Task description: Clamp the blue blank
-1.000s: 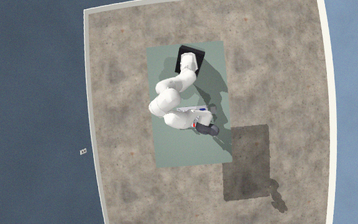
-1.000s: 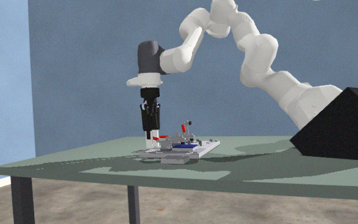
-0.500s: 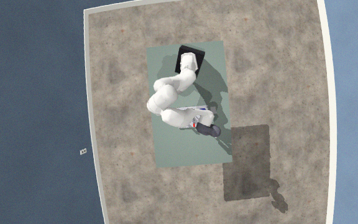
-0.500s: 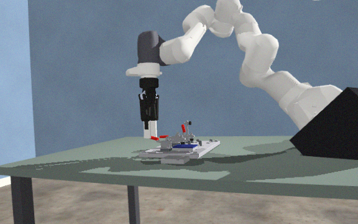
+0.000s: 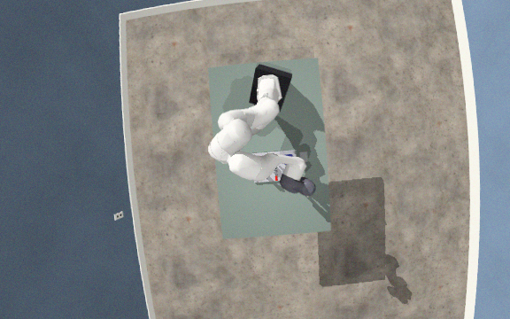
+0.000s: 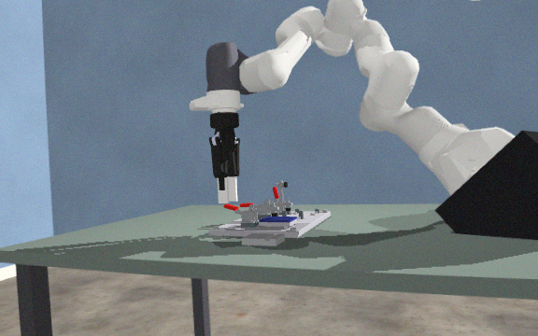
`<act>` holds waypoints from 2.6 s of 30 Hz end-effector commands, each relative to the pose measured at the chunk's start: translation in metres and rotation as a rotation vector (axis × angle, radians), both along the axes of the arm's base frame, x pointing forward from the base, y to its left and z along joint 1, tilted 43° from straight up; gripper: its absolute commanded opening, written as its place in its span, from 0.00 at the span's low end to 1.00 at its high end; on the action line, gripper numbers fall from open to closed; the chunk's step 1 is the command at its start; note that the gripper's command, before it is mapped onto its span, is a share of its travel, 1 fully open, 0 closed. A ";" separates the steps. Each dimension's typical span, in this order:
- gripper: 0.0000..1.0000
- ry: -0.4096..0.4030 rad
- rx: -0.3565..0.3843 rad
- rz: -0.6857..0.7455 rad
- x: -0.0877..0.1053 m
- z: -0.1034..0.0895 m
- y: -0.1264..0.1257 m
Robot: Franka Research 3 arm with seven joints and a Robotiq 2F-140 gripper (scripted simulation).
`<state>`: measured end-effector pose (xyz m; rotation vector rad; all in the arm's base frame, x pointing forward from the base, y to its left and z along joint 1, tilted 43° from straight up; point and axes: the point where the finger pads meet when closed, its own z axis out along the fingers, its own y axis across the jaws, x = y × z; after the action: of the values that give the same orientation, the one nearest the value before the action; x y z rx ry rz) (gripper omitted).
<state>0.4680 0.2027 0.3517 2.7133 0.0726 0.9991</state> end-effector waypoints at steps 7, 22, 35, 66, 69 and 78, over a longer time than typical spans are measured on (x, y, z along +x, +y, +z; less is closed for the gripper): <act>0.00 0.004 -0.006 0.004 -0.001 0.001 -0.001; 0.00 0.004 -0.006 0.004 -0.001 0.001 -0.001; 0.00 0.004 -0.006 0.004 -0.001 0.001 -0.001; 0.00 0.004 -0.006 0.004 -0.003 0.000 -0.001; 0.00 0.004 -0.006 0.004 -0.005 0.002 0.000; 0.00 0.004 -0.006 0.004 -0.010 0.008 0.001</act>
<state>0.4602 0.2045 0.3586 2.7136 0.0753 1.0002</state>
